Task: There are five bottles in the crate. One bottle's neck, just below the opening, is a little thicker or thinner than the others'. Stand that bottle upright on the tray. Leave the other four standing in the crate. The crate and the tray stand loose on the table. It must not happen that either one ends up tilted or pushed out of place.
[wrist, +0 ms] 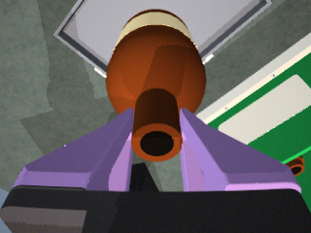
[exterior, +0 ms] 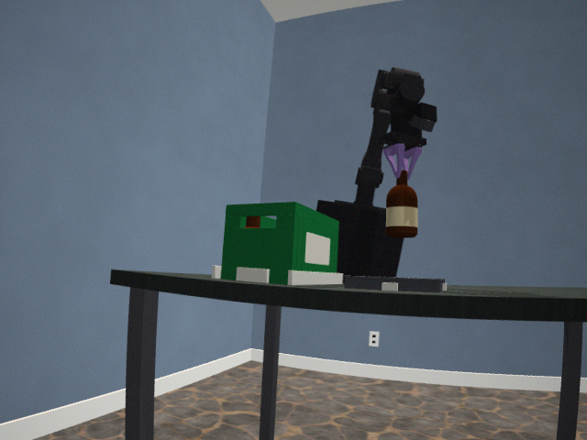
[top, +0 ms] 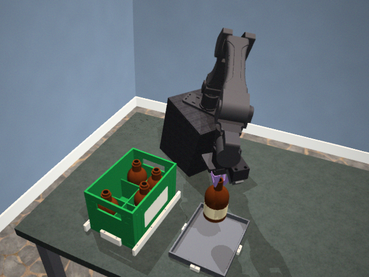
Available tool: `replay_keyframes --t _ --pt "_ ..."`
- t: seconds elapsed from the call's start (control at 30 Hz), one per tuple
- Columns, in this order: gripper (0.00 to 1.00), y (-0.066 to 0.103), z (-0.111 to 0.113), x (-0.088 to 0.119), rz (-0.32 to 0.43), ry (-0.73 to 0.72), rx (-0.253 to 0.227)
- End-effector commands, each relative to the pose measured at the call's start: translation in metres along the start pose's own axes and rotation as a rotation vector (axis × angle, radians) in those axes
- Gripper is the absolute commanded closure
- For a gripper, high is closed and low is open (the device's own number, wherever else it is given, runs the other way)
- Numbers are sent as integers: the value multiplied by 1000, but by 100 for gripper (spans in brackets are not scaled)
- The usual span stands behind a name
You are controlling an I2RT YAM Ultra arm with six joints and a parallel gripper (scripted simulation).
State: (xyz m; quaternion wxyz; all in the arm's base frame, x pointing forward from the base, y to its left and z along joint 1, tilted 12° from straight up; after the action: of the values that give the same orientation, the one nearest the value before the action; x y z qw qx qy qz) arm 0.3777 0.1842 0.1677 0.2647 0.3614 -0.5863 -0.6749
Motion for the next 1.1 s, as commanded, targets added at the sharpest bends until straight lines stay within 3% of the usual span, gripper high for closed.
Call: replay_keyframes --t 0.0,0.13,0.27,0.33,0.37,0.47,0.5,0.6,0.73,0.83,0.9,0.93,1.07 --pt "100 -14 0 -5 -23 2 13" --pt "100 -14 -2 -5 -53 -2 31" --pt "100 -41 0 -6 -24 3 14" --pt "100 -41 0 -6 -24 3 14" --pt "100 -25 -5 -9 -71 -4 38" --pt "100 -39 -4 -7 -55 -3 30" --pt "100 -54 -3 -5 -27 -4 15" --pt "100 -64 -2 -6 -24 -1 13" --pt "100 -54 -5 -13 -71 2 38" --pt "100 -74 -4 -8 -36 -2 20" --pt "100 -74 -4 -8 -36 -2 20" --pt "100 -65 -2 -9 -56 3 30" --pt "100 -79 -4 -9 -42 -2 22"
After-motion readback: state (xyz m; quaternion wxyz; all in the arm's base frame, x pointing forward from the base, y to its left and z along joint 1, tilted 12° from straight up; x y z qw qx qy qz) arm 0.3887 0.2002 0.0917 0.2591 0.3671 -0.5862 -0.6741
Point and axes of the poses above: the point where the finger pads meet when closed, its own y axis back along the fingers, its own z axis across the jaws, x = y × z, the point moved 9 cm from there along y, back along the fingers, and after that the axes turned 8 degrees about y, right-handed, at the moved point
